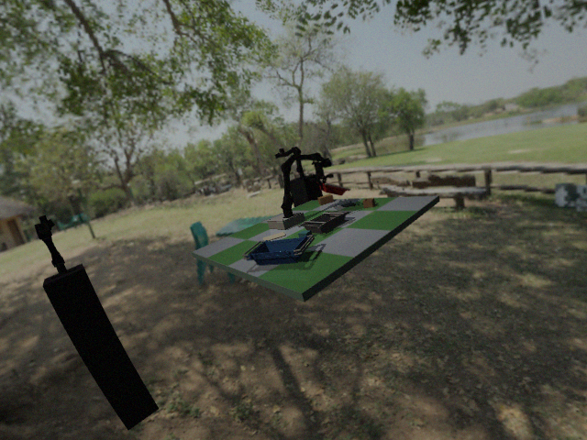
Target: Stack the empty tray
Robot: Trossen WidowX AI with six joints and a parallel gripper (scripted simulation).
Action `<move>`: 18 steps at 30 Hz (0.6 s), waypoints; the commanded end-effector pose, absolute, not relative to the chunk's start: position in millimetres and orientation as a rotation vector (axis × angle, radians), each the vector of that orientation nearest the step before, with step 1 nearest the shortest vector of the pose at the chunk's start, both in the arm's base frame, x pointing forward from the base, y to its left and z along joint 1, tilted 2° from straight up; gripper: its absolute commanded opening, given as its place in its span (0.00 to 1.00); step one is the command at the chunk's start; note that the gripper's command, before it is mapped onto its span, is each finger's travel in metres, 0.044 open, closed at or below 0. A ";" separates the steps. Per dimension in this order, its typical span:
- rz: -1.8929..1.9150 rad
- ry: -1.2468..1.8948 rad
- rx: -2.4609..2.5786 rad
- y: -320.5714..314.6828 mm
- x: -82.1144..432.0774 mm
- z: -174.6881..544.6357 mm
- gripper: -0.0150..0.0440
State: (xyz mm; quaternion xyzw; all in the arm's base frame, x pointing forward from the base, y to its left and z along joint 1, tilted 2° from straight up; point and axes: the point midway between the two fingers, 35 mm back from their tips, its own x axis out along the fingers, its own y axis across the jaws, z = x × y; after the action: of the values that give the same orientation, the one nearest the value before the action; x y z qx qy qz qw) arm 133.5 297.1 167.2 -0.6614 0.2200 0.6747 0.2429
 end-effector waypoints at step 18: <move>1.699 0.740 -1.681 255.7 205.7 170.1 0.25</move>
State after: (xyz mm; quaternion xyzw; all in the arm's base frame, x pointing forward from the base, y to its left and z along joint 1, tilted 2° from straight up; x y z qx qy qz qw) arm 194.2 262.0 165.7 -0.6396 0.2788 0.6506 0.2998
